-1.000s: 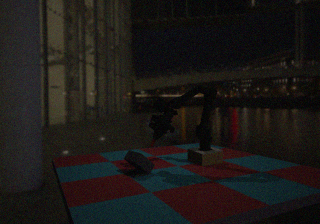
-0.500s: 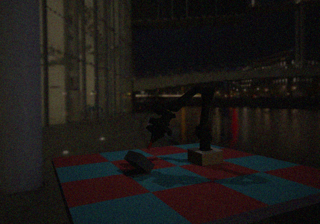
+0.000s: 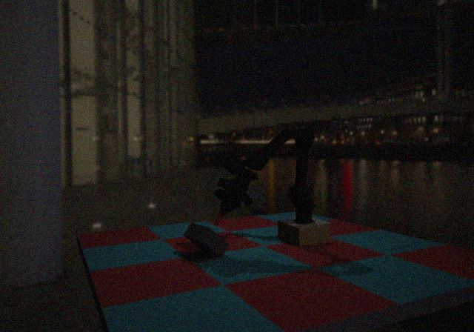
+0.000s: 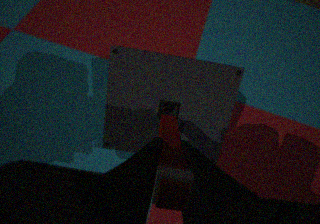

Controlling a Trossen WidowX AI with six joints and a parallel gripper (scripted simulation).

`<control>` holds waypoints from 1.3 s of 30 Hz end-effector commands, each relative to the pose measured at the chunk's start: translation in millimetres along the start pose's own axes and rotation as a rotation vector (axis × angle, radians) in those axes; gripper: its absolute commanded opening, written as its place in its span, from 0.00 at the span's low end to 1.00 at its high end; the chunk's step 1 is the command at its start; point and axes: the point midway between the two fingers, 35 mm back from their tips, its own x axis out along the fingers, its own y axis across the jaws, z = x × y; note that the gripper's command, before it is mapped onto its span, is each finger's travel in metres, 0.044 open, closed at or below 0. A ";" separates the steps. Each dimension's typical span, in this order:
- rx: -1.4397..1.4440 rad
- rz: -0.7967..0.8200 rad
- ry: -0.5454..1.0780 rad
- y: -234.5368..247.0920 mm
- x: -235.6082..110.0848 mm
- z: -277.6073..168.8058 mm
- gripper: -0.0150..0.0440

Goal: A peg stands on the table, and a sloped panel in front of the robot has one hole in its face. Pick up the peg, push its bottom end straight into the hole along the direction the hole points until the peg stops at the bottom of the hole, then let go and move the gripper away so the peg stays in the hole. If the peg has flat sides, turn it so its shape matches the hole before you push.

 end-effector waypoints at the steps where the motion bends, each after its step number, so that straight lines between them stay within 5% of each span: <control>1: -0.006 -0.006 -0.002 -1.4 4.3 -2.3 0.25; 39: -0.010 -0.002 -0.004 -1.1 24.8 -3.7 0.25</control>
